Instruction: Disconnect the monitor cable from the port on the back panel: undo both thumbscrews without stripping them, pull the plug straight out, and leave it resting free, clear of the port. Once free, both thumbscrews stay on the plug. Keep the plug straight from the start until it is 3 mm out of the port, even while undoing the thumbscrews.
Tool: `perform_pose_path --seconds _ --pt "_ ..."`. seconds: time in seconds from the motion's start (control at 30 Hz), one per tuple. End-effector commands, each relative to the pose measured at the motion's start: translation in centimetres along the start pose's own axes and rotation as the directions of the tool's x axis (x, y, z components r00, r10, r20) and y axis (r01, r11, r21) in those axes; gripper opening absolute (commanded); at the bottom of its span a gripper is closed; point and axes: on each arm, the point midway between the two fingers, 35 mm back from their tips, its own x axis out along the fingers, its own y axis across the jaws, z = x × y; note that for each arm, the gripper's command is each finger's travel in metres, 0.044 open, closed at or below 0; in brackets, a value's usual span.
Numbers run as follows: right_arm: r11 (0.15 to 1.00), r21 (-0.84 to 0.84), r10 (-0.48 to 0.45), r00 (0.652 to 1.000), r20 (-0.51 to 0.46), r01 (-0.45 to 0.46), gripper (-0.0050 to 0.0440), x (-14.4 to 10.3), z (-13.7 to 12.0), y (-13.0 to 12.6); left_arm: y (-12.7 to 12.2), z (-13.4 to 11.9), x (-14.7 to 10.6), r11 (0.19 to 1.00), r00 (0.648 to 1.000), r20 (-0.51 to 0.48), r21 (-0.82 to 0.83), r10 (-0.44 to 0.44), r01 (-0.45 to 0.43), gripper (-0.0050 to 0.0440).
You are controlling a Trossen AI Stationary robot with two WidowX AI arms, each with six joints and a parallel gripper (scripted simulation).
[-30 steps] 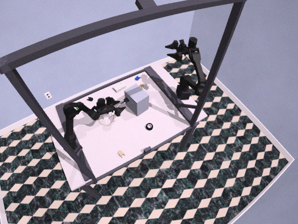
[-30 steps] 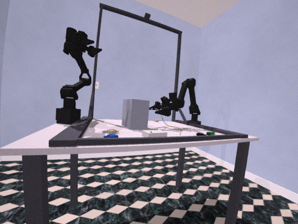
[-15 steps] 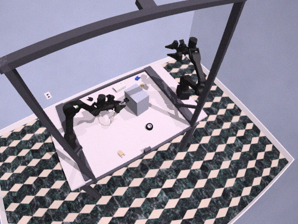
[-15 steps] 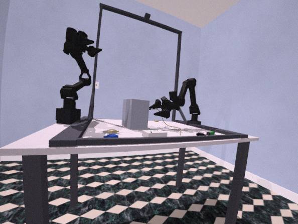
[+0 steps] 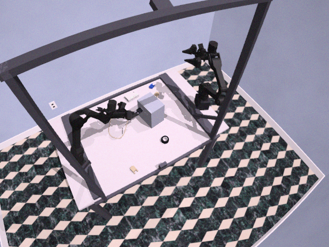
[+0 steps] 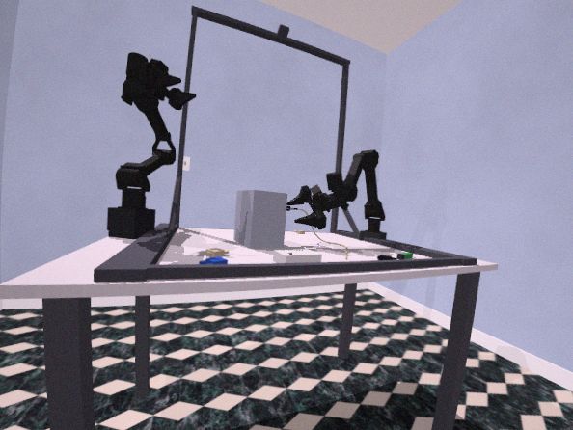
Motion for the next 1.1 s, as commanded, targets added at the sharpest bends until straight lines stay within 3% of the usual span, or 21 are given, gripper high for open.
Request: perform_pose_path --seconds 0.0,1.07 --pt "1.0 -0.004 0.003 1.0 0.001 -0.003 0.044 0.0 0.3 0.1 -0.6 1.7 -0.2 0.999 1.0 0.004 -0.039 -0.031 0.031 0.044" --pt "1.0 -0.004 0.003 1.0 0.001 -0.003 0.044 0.0 0.3 0.1 -0.4 2.8 -0.8 0.964 0.991 -0.075 -0.251 -0.108 0.086 0.044"
